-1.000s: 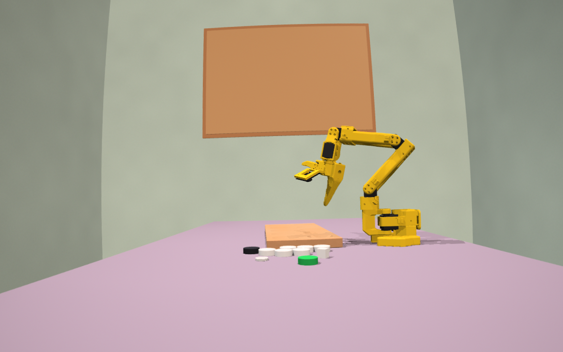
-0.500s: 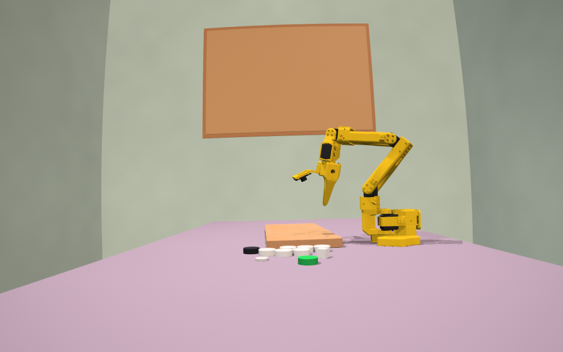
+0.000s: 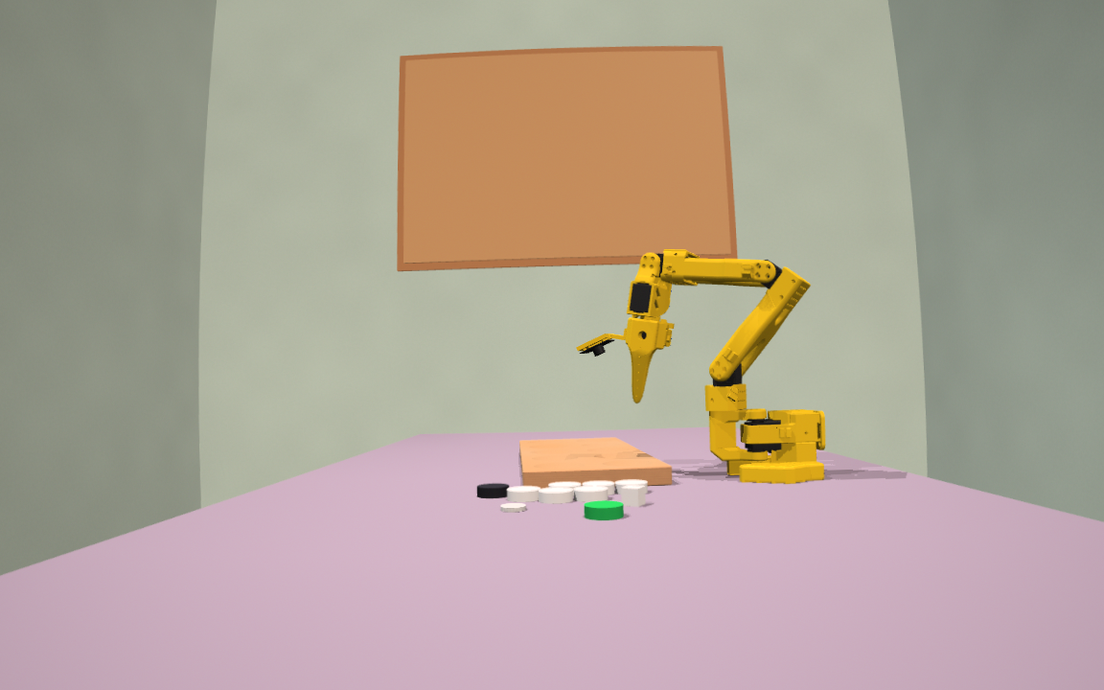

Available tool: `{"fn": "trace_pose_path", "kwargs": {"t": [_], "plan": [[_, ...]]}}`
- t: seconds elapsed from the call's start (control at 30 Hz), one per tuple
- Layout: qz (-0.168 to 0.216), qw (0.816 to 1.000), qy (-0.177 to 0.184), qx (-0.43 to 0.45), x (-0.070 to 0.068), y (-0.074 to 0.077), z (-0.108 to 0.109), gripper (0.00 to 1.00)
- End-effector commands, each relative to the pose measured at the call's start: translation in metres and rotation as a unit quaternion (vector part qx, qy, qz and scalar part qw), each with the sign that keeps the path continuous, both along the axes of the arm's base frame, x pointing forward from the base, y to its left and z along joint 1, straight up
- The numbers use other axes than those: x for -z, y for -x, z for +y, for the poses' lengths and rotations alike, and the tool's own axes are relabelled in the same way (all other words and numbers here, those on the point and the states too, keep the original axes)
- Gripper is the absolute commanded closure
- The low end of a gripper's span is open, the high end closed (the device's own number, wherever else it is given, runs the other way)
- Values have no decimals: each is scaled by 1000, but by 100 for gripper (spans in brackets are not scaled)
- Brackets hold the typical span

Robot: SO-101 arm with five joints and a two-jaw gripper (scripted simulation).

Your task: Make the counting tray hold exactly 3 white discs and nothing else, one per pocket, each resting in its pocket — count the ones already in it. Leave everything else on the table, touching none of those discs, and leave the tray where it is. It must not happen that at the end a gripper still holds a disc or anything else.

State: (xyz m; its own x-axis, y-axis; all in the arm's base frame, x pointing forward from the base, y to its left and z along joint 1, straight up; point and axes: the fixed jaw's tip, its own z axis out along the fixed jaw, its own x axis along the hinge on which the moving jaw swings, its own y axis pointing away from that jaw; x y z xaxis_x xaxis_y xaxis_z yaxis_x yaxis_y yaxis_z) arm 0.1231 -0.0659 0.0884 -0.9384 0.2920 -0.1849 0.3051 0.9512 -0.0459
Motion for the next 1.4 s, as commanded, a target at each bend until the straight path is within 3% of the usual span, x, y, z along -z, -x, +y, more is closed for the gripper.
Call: {"fn": "trace_pose_path", "kwargs": {"t": [0.0, 0.1, 0.63, 0.67, 1.37], "plan": [[-41, 990, -5, 133, -6, 0, -9, 0], [-51, 985, -7, 167, -6, 0, -9, 0], [-51, 985, -7, 167, -6, 0, -9, 0], [-73, 983, 3, 171, -13, -3, -12, 0], [-77, 982, 5, 170, -15, -4, -13, 0]]}}
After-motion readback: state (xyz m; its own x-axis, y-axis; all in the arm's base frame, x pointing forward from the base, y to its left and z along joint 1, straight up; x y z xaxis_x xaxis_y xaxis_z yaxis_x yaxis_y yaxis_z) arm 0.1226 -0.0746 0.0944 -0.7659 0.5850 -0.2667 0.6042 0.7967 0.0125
